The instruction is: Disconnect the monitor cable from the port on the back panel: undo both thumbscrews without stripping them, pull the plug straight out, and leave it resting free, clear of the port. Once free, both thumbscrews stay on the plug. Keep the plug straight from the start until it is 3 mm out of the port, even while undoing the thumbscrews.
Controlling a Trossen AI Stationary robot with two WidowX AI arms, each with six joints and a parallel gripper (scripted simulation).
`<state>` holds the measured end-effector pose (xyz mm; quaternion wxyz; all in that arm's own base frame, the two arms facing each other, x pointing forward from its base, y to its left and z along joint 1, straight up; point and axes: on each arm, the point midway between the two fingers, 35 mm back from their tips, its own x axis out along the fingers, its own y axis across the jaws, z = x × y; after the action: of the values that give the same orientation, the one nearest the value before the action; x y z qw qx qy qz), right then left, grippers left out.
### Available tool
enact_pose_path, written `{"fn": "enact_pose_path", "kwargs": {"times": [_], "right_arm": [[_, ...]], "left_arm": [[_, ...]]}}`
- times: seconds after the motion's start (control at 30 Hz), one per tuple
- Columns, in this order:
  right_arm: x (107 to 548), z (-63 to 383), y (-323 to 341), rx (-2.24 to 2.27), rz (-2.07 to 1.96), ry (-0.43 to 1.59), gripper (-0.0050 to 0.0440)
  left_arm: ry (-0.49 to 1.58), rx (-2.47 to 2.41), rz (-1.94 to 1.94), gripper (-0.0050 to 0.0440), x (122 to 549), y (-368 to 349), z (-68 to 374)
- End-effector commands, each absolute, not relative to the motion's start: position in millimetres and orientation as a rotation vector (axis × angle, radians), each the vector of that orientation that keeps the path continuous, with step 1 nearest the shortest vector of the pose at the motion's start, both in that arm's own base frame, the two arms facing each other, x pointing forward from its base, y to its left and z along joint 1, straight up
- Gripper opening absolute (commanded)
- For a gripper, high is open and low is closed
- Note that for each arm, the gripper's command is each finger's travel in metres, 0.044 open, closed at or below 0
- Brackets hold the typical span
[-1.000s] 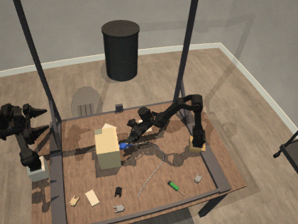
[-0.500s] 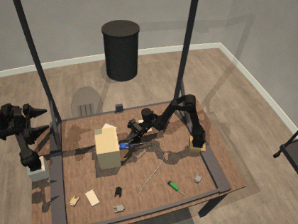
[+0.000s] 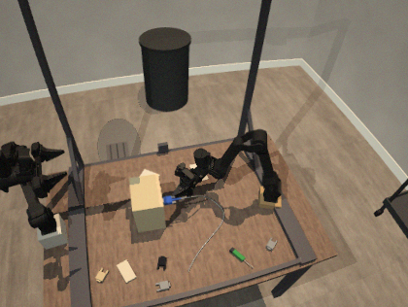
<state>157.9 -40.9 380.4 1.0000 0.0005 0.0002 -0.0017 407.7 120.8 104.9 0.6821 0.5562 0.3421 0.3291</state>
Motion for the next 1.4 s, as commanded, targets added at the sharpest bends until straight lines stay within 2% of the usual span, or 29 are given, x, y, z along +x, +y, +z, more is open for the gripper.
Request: {"fn": "enact_pose_path", "kwargs": {"times": [0.0, 0.07, 1.37], "right_arm": [[157.6, 383.7, -39.4, -0.006, 0.000, -0.001, 0.0440], [157.6, 383.7, -39.4, -0.006, 0.000, -0.001, 0.0440], [157.6, 383.7, -39.4, -0.006, 0.000, -0.001, 0.0440]], "left_arm": [[0.753, 1.241, 0.754, 0.0032, 408.6, 121.0, 112.7], [0.753, 1.241, 0.754, 0.0000, 408.6, 121.0, 112.7], [0.736, 0.992, 0.695, 0.0000, 408.3, 122.4, 118.2]]}}
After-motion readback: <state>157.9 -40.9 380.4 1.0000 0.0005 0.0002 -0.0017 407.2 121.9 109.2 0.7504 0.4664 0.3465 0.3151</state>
